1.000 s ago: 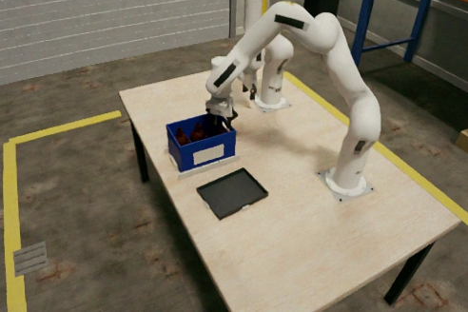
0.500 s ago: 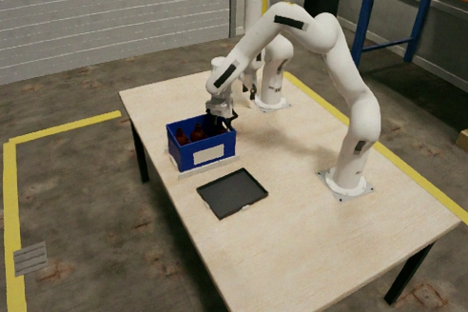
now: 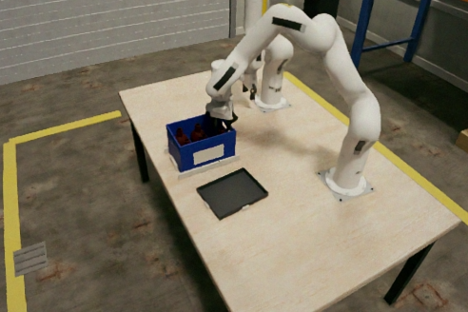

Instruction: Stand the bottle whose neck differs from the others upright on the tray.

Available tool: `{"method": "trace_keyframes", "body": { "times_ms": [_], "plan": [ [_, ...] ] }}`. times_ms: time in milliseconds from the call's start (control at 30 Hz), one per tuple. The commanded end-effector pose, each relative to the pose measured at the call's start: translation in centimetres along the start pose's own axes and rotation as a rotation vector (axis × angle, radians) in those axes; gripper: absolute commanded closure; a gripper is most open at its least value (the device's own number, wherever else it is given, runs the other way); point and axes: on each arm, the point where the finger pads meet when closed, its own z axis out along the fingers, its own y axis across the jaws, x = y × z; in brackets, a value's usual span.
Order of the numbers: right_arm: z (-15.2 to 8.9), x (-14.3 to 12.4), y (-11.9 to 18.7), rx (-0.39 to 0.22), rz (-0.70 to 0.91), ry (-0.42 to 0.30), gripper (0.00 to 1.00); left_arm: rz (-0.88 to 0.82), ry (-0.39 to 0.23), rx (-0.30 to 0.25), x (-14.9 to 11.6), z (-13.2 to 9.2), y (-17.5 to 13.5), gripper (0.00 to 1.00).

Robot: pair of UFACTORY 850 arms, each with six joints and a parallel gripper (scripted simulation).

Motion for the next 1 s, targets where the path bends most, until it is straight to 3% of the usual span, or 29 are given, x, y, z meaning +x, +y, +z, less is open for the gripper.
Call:
{"method": "trace_keyframes", "body": {
  "times_ms": [0, 967],
  "plan": [
    [0.0, 0.1, 0.0, 0.000, 0.000, 0.001, 0.00, 0.000, 0.000, -0.002, 0.0, 0.5, 0.1, 0.34],
    [0.0, 0.1, 0.0, 0.000, 0.000, 0.001, 0.00, 0.000, 0.000, -0.002, 0.0, 2.4, 0.1, 0.34]
  ]
}}
